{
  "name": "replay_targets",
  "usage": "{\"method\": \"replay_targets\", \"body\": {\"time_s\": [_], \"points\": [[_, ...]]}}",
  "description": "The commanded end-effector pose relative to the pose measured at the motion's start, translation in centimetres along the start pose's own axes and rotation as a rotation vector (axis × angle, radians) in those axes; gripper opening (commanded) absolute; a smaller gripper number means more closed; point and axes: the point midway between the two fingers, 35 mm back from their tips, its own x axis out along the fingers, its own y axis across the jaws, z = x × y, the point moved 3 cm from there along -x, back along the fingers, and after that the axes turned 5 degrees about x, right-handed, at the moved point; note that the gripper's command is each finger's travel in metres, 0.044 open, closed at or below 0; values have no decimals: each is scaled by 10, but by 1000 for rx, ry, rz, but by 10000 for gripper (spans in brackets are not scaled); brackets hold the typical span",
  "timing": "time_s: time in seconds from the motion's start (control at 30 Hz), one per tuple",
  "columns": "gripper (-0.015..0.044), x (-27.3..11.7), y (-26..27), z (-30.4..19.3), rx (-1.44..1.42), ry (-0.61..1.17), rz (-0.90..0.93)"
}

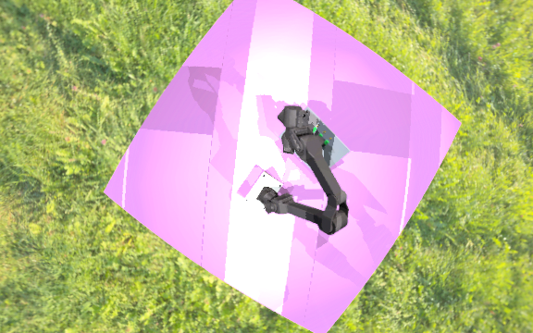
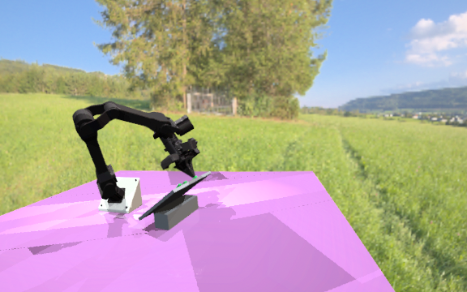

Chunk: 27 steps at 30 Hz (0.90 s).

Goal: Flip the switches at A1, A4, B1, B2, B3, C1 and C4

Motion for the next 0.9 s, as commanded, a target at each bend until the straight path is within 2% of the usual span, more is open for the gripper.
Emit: {"method": "replay_targets", "body": {"time_s": [0.0,0.87], "points": [[0,0,-1,1,1,-4,-1],[0,2,-1,1,1,-4,-2]]}}
